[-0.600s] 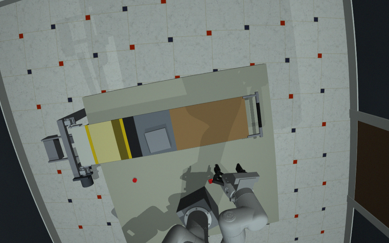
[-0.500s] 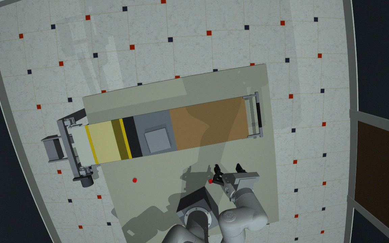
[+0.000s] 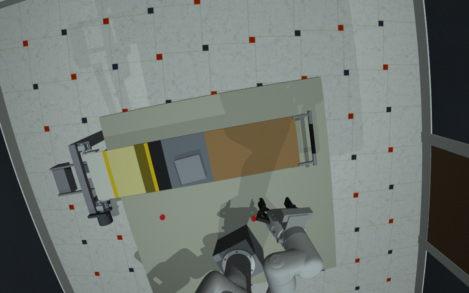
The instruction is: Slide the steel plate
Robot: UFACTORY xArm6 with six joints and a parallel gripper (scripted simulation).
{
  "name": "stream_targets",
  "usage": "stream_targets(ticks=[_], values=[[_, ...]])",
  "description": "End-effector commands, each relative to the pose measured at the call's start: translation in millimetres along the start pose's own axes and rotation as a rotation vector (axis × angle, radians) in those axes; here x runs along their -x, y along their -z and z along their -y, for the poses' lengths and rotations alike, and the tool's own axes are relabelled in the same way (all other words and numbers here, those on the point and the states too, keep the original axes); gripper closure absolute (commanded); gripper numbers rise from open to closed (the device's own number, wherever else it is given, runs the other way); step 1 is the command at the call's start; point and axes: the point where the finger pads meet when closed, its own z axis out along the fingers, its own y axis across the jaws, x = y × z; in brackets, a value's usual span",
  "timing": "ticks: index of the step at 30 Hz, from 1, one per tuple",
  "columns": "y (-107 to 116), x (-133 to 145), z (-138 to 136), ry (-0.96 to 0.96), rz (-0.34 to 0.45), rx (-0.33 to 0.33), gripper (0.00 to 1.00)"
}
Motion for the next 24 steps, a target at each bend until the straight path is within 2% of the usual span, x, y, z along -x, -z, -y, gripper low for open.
stream_targets(ticks=[1,4,7,9,12,16,18,20,21,24], values=[[1,-3,-1,0.003,-0.001,0.003,0.00],[3,-17,-12,0.022,0.022,0.016,0.00],[3,-51,-41,0.069,0.073,0.048,0.00],[3,-51,-41,0.069,0.073,0.048,0.00],[-4,-81,-69,0.113,0.117,0.076,0.00],[-4,-81,-69,0.113,0.117,0.076,0.00],[-18,-111,-100,0.161,0.162,0.106,0.00],[-18,-111,-100,0.161,0.162,0.106,0.00],[-27,-125,-116,0.185,0.183,0.121,0.00],[-37,-136,-131,0.207,0.203,0.134,0.00]])
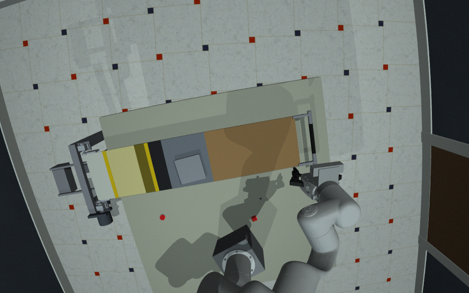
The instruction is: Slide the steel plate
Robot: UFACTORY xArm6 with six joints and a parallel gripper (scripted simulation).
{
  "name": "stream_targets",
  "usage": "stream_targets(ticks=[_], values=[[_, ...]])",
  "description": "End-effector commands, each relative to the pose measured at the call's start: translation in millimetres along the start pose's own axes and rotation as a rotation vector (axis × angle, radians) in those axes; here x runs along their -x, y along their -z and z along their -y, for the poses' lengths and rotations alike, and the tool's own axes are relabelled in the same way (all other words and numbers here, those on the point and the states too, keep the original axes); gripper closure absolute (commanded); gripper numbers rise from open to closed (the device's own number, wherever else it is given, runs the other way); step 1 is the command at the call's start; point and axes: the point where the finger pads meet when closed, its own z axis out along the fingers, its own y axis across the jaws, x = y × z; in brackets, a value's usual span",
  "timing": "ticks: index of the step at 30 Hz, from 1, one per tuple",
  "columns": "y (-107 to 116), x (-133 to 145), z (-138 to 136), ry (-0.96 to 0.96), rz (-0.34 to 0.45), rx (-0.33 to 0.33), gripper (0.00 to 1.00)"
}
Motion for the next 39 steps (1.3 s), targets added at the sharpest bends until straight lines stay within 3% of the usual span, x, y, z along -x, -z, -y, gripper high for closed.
stream_targets(ticks=[1,7,11,32,39], values=[[-17,-24,-30,0.035,0.042,0.015,0.00],[-51,-51,-72,0.099,0.092,0.054,0.00],[-58,-55,-79,0.111,0.101,0.060,0.00],[-59,-56,-80,0.107,0.102,0.062,0.00],[-61,-56,-80,0.014,0.099,0.066,0.00]])
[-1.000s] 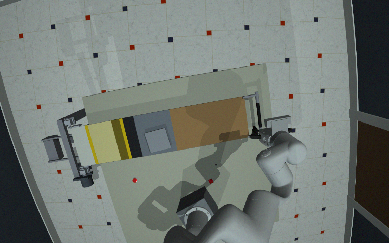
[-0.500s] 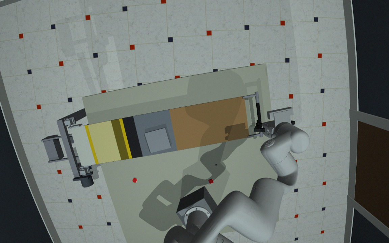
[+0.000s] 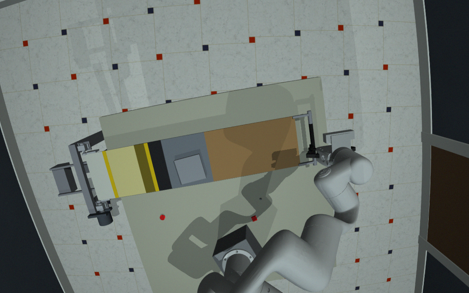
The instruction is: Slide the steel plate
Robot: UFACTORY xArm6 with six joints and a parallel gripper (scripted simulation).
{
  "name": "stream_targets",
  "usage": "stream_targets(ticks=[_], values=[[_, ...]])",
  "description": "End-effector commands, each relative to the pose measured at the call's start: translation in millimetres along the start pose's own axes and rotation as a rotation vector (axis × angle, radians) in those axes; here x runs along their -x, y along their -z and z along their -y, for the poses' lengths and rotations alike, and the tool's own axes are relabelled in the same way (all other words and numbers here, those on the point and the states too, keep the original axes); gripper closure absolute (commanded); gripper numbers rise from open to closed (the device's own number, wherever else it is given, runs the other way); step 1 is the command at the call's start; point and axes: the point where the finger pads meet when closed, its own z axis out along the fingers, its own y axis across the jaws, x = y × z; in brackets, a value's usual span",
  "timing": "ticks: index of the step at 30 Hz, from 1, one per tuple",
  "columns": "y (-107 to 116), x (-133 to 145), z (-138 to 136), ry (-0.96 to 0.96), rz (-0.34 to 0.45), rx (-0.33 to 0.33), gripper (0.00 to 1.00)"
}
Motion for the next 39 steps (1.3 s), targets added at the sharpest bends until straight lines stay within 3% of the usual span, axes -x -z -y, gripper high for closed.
stream_targets(ticks=[1,6,19,21,22,36,38,39], values=[[1,-2,-1,-0.080,-0.003,0.004,0.00],[-1,-2,-1,-0.182,-0.004,0.004,0.00],[-14,-2,-2,-0.860,-0.012,-0.005,0.00],[-14,-2,-2,-0.860,-0.012,-0.005,0.00],[-15,-3,-2,-1.009,-0.010,-0.004,0.00],[-34,-3,-2,-1.707,-0.034,-0.044,0.00],[-34,-3,-2,-1.707,-0.034,-0.044,0.00],[-36,-3,-2,-1.857,-0.033,-0.048,0.00]])
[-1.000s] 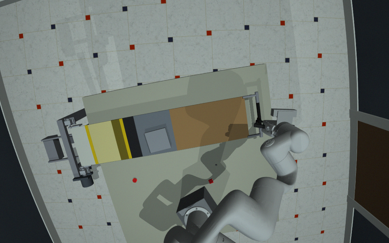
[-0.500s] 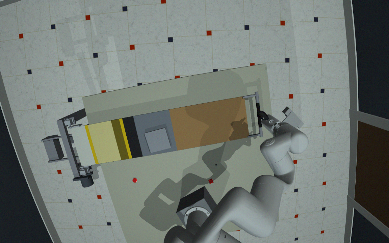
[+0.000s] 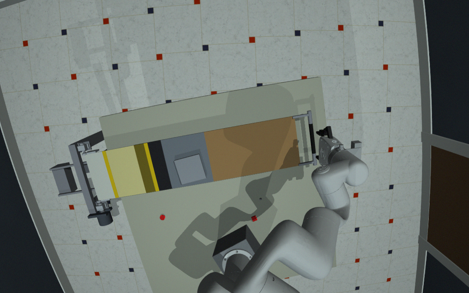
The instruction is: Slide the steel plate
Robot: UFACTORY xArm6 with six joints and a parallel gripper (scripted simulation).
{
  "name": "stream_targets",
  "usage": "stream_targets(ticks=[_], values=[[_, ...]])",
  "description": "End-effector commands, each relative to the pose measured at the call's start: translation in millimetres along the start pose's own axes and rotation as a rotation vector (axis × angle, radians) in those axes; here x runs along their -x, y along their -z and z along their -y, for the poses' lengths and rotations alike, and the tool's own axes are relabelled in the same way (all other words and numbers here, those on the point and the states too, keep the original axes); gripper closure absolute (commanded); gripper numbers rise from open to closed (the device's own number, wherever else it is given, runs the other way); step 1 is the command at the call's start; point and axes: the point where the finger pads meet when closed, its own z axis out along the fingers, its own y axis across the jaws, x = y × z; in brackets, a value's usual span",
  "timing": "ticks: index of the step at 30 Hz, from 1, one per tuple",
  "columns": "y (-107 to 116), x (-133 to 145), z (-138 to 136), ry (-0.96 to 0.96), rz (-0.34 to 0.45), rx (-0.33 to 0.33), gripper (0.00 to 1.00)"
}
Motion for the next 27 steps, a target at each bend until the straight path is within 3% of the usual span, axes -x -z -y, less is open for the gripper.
stream_targets(ticks=[1,14,16,17,27], values=[[-2,-1,2,-0.277,-0.021,0.019,0.00],[-12,-2,1,-0.931,-0.026,-0.007,0.00],[-12,-2,1,-0.931,-0.026,-0.007,0.00],[-13,-2,1,-1.077,-0.030,-0.005,0.00],[-14,-2,1,-1.474,-0.072,0.038,0.00]])
